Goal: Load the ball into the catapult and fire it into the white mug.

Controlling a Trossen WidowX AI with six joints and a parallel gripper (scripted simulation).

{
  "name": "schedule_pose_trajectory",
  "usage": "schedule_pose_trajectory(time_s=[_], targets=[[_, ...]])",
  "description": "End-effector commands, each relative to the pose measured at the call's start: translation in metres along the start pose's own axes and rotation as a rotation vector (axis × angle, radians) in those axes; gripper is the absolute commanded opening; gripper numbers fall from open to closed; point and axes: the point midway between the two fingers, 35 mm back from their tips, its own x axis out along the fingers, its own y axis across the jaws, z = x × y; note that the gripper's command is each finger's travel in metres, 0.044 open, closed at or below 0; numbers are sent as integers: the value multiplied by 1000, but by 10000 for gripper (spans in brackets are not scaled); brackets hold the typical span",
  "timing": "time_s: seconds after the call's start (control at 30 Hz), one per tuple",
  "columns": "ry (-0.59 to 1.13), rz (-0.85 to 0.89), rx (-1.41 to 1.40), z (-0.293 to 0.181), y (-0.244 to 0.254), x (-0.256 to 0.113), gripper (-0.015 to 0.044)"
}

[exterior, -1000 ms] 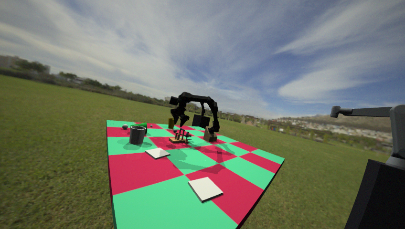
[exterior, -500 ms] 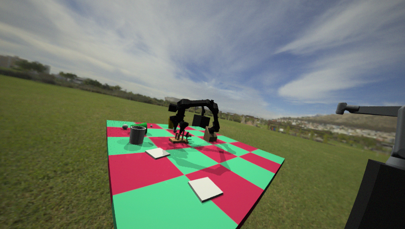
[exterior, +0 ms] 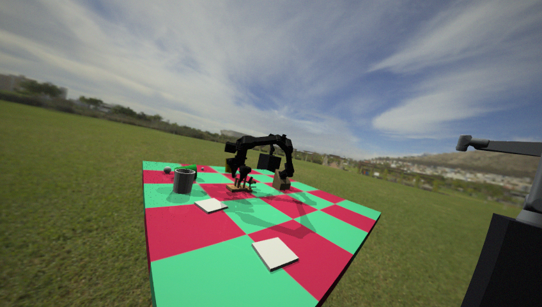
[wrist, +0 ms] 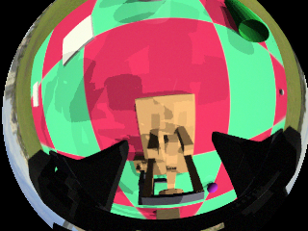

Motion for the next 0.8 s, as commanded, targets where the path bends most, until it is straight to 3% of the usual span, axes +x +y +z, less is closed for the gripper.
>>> schedule_pose_trajectory(time_s=[0.0, 0.57, 0.77], targets=[[0, 5, 5, 0, 1, 7, 440], [0, 7, 4, -1, 1, 31, 440], [0, 2, -1, -1, 1, 28, 282]])
